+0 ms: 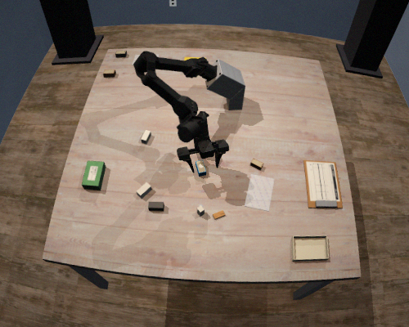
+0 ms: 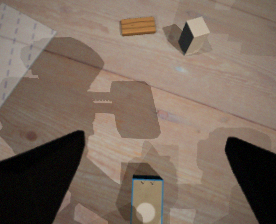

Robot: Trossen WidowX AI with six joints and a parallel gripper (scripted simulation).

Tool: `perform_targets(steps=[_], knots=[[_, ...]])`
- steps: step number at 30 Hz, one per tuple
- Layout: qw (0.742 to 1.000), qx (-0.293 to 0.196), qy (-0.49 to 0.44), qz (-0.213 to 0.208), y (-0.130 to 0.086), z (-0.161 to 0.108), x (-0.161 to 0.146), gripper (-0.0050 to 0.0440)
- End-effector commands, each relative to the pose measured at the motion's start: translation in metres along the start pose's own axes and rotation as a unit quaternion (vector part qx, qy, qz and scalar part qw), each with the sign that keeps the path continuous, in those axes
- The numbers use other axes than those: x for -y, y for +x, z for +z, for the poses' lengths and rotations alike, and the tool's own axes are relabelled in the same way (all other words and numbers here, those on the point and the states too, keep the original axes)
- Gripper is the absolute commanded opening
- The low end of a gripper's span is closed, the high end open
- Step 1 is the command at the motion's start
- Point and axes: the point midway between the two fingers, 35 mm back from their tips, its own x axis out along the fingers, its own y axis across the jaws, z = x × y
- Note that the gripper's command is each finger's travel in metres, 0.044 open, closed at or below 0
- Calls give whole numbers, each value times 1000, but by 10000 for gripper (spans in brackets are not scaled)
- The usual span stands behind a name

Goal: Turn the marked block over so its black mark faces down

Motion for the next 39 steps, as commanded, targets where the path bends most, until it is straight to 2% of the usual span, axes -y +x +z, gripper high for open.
perform_targets(steps=[1, 2, 4, 12, 19, 28, 39], knots=[[999, -39, 10, -7, -16, 8, 10, 440], [998, -56, 8, -5, -18, 7, 8, 440], [998, -56, 8, -5, -18, 7, 8, 440], [986, -169, 5, 1, -39, 4, 3, 440], [971, -239, 5, 3, -54, 2, 2, 440], [963, -268, 5, 0, -62, 1, 3, 440], [963, -271, 3, 0, -63, -1, 4, 440]])
